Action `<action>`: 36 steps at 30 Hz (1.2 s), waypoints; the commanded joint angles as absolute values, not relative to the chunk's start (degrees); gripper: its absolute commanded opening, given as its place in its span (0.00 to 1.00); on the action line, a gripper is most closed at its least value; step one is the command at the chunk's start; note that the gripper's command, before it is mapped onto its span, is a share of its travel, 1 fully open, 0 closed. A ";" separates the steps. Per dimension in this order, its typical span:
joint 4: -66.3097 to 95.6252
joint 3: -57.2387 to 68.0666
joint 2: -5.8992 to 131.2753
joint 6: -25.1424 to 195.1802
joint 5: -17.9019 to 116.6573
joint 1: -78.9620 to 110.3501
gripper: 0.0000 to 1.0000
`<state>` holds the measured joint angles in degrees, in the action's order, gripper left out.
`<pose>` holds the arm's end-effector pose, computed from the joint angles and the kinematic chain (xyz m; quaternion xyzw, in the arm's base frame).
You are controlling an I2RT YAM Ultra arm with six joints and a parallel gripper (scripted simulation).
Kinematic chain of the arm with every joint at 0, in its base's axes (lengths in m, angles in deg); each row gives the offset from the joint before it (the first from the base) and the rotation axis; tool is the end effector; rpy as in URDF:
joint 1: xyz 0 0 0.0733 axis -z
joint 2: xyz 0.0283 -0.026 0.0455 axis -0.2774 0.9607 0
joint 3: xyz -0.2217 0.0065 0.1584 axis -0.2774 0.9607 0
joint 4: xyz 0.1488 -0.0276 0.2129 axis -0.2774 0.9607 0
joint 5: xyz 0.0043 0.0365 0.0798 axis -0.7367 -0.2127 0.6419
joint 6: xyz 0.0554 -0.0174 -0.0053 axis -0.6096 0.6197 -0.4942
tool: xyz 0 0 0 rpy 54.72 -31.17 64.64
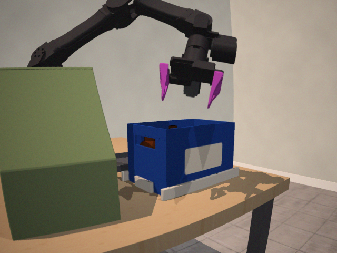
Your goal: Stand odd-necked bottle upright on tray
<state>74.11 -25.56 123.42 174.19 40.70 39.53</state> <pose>0.3663 -0.1649 -0.0501 0.5448 -0.7888 -0.1870 0.2145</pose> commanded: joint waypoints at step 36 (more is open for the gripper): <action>47.28 -7.71 83.01 138.27 44.69 30.50 1.00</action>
<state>51.10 -8.80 86.46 142.89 44.39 30.35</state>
